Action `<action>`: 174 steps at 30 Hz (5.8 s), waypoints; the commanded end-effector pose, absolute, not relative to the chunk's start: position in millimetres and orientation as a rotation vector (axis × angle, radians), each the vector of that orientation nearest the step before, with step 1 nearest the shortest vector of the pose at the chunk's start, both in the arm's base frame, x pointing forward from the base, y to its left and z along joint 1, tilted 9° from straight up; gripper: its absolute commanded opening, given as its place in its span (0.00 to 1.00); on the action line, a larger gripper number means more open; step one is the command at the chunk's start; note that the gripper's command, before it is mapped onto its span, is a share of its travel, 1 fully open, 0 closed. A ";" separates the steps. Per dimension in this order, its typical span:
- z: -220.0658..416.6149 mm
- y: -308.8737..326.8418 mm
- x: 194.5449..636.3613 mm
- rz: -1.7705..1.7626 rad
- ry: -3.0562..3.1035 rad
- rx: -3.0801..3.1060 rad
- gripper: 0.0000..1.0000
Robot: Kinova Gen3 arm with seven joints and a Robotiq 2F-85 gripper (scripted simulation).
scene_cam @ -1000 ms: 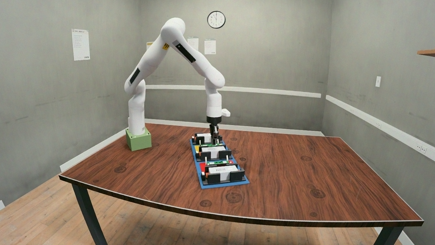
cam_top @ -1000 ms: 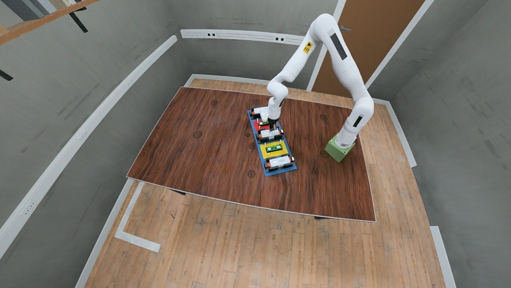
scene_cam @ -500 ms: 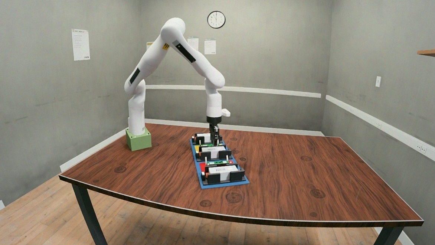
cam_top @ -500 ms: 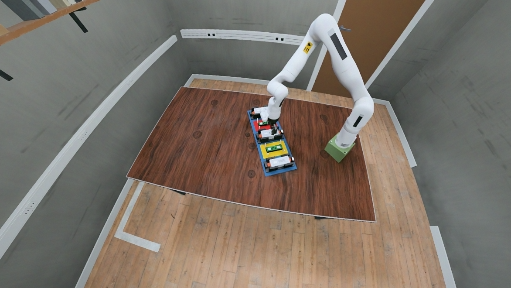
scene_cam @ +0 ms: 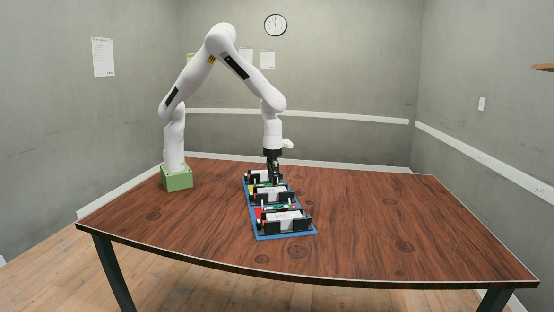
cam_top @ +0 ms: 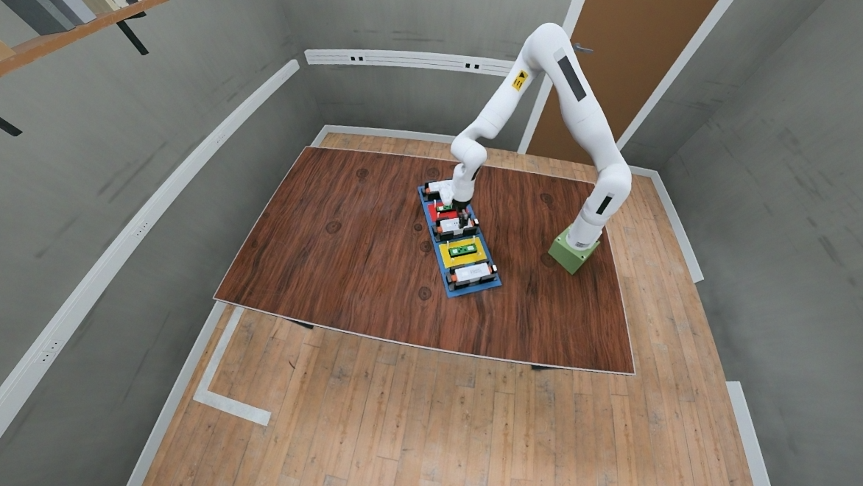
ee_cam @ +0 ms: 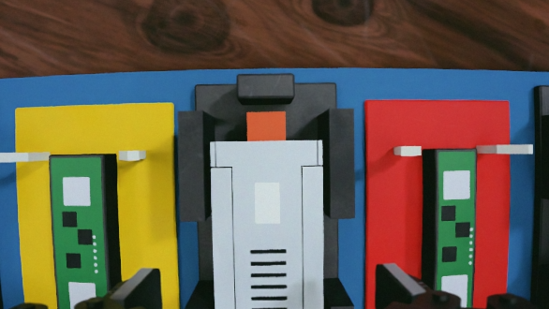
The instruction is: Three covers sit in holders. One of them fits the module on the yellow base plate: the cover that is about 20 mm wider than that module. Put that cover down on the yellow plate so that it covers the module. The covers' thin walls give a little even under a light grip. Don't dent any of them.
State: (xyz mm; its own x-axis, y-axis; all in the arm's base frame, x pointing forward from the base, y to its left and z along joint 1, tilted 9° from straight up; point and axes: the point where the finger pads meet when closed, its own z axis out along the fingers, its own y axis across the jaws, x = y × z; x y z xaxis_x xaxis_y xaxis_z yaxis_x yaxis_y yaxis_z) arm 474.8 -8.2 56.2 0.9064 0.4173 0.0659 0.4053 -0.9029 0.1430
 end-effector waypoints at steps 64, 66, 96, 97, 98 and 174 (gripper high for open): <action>17.6 -12.2 480.2 0.146 0.638 2.943 1.00; 17.6 -12.2 480.2 0.146 0.638 2.943 1.00; -1.2 -14.2 482.5 0.146 0.638 2.943 1.00; -2.2 -14.3 482.6 0.146 0.638 2.943 1.00; -2.2 -14.3 482.6 0.146 0.638 2.943 1.00; 3.7 -13.6 481.9 0.146 0.638 2.943 0.00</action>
State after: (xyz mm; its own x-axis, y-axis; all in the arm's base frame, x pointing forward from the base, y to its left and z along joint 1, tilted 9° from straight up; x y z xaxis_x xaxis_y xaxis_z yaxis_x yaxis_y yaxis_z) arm 481.7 -14.4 -1.6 0.9066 0.4170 0.0654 0.4051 -0.9031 0.1429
